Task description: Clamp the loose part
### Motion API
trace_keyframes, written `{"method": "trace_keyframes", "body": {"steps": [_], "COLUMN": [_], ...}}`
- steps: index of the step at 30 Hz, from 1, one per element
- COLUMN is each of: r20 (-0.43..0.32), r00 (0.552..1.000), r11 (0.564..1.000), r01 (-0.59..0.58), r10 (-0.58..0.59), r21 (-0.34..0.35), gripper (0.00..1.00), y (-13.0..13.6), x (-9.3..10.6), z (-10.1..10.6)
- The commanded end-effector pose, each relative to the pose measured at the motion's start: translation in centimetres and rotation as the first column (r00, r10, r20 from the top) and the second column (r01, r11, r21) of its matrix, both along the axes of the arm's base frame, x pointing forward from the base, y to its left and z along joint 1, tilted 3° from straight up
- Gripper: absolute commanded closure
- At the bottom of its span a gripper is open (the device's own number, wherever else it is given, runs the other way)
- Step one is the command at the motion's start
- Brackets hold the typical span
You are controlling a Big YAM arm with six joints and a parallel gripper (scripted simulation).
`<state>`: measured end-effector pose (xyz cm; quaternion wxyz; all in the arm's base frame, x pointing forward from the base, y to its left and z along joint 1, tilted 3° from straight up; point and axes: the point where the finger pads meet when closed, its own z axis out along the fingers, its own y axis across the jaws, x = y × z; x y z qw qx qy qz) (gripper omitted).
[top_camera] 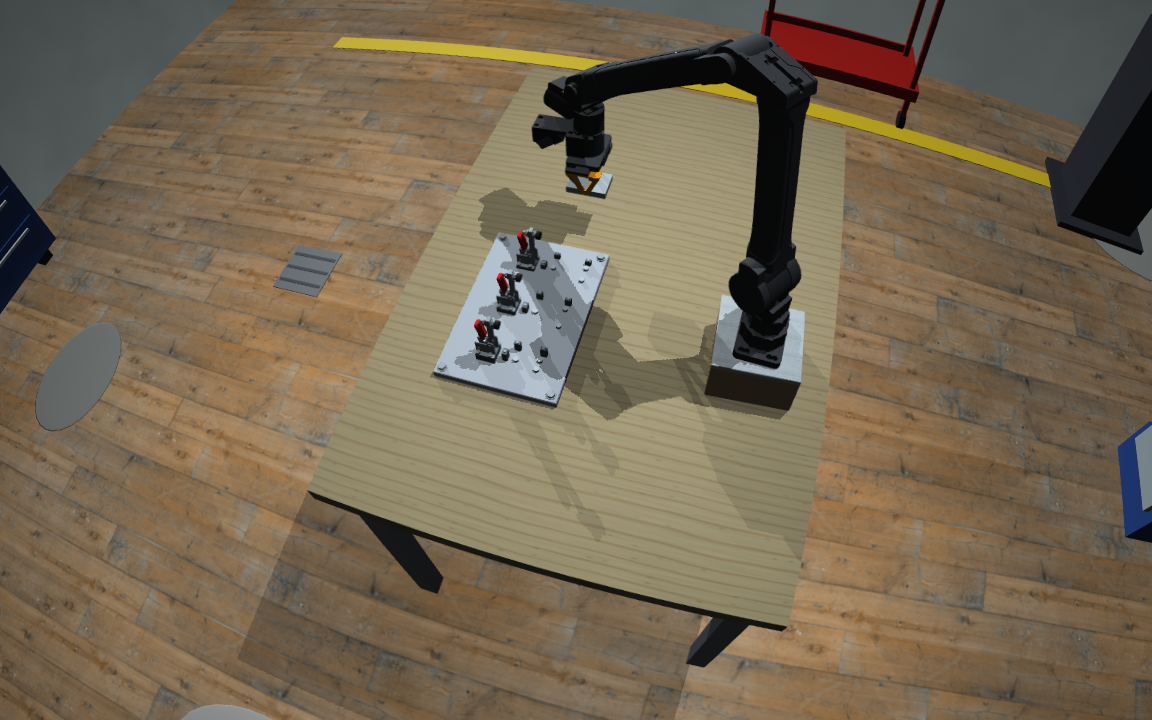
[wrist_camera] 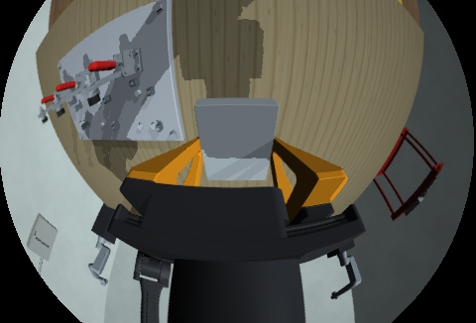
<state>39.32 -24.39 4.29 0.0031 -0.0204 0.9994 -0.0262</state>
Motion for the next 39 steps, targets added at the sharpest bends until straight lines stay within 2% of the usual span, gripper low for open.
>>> {"method": "trace_keyframes", "body": {"steps": [1, 7, 8, 14, 19, 39], "r20": [0.004, 0.031, 0.048, 0.013, 0.027, 0.024], "r00": [1.0, 0.999, 0.999, 1.0, 1.0, 1.0], "r11": [1.0, 1.0, 0.999, 1.0, 1.0, 1.0], "r01": [0.015, 0.015, 0.015, 0.015, 0.015, 0.015], "r10": [-0.015, -0.014, -0.014, -0.015, -0.014, -0.015], "r21": [-0.006, -0.022, -0.031, -0.011, -0.02, -0.018], "gripper": [1.0, 1.0, 1.0, 1.0, 1.0, 1.0], "y": [-0.2, -0.5, -0.9, -0.4, -0.6, -0.5], "x": [0.5, 1.0, 1.6, 0.8, 1.0, 1.0], "z": [-0.5, 0.5, 1.4, -0.5, 0.1, 0.0]}}
